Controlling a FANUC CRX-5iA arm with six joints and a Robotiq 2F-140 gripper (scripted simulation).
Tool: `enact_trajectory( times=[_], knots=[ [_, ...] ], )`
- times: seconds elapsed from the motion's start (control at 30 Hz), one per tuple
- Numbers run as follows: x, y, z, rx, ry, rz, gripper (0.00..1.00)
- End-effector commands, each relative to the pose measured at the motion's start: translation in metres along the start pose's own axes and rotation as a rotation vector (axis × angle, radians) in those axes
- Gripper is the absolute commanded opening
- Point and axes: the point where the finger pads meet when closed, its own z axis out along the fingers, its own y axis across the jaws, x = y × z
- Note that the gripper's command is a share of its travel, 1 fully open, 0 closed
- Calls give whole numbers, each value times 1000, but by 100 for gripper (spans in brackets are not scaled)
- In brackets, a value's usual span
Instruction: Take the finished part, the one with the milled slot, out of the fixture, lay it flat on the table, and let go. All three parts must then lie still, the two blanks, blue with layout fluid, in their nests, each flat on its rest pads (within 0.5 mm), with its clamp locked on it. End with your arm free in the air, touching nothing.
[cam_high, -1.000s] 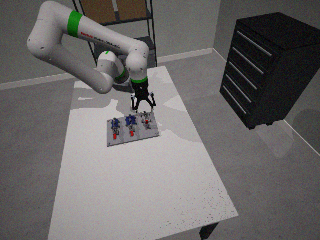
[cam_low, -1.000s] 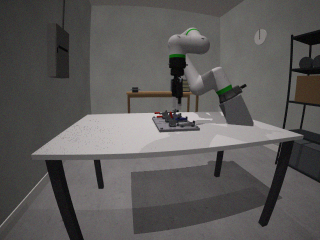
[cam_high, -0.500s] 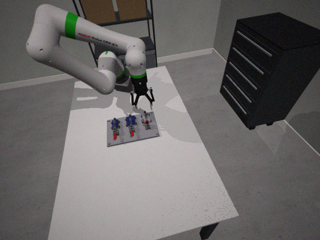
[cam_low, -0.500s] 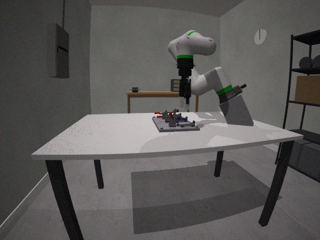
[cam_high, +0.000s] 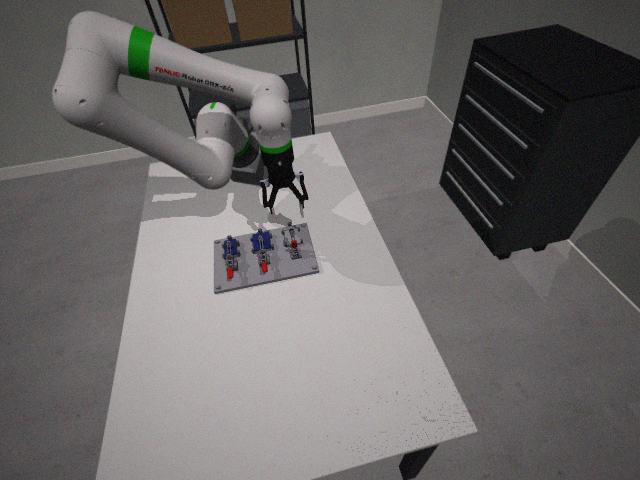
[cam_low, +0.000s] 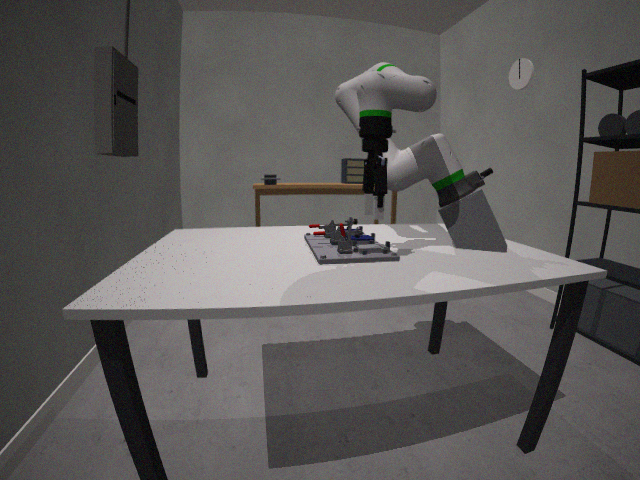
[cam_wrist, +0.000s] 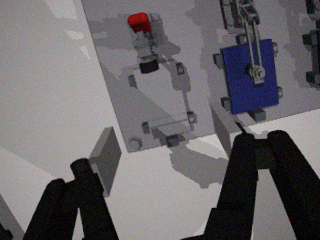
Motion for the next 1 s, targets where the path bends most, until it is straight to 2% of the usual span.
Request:
enact_trajectory(
  times=[0.0,0.3,0.97],
  knots=[
    [0,0,0,0,0,0,58],
    [0,0,6,0,0,0,58],
    [0,0,54,0,0,0,58]
  ],
)
